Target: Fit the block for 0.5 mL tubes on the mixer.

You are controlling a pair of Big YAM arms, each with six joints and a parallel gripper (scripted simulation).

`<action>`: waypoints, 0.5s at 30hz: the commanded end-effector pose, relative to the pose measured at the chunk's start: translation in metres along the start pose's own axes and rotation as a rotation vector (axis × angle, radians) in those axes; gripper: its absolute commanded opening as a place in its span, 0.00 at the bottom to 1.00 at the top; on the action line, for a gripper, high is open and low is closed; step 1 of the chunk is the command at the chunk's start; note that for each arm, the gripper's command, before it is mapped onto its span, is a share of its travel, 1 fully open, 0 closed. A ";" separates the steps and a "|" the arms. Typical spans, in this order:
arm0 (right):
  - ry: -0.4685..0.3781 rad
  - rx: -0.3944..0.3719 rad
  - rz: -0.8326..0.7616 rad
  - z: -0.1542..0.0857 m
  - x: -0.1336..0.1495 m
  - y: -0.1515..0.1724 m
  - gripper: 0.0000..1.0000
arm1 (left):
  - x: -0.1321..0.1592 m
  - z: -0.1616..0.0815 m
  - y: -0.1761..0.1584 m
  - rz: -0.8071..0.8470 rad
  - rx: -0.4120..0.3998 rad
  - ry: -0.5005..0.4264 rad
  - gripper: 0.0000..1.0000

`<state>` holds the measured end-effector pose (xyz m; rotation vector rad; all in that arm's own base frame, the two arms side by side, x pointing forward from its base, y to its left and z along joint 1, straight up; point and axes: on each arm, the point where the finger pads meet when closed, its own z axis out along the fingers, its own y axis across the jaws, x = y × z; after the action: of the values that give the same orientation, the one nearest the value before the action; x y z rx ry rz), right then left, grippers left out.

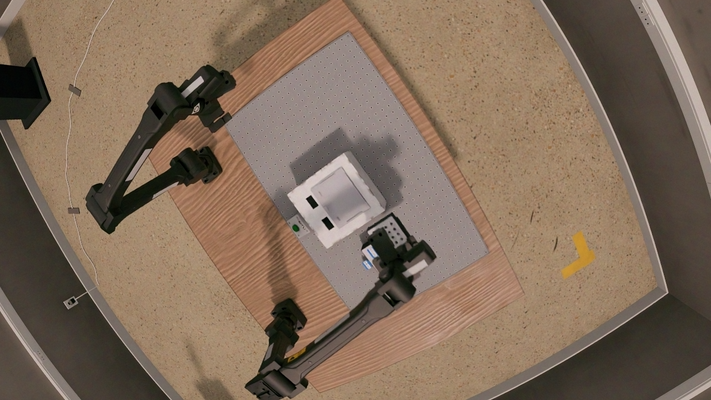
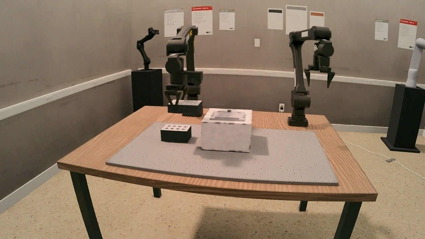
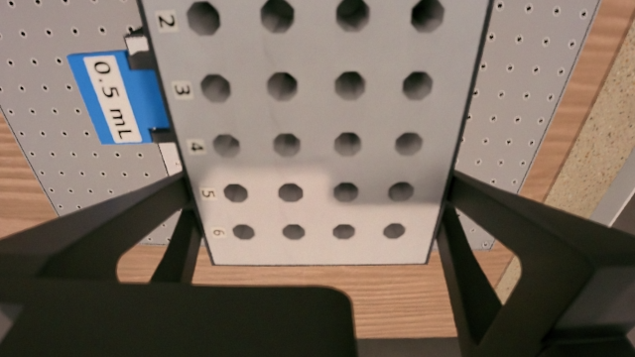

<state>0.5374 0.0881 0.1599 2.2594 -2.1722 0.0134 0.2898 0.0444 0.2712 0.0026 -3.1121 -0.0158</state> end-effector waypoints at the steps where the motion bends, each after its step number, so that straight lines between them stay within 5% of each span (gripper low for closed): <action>1: -0.021 0.096 -0.013 -0.043 -0.029 0.000 0.00 | -0.005 -0.010 0.000 -0.001 -0.004 -0.043 1.00; 8: -0.031 0.132 0.024 -0.062 -0.034 0.000 0.00 | -0.010 -0.021 0.001 -0.001 -0.008 -0.070 1.00; 15: -0.032 0.119 0.020 -0.056 -0.048 0.008 0.00 | -0.012 -0.024 0.001 -0.001 -0.010 -0.078 1.00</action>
<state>0.5219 0.1219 0.1614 2.2493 -2.1840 0.0158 0.2898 0.0444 0.2711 0.0026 -3.1120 -0.0158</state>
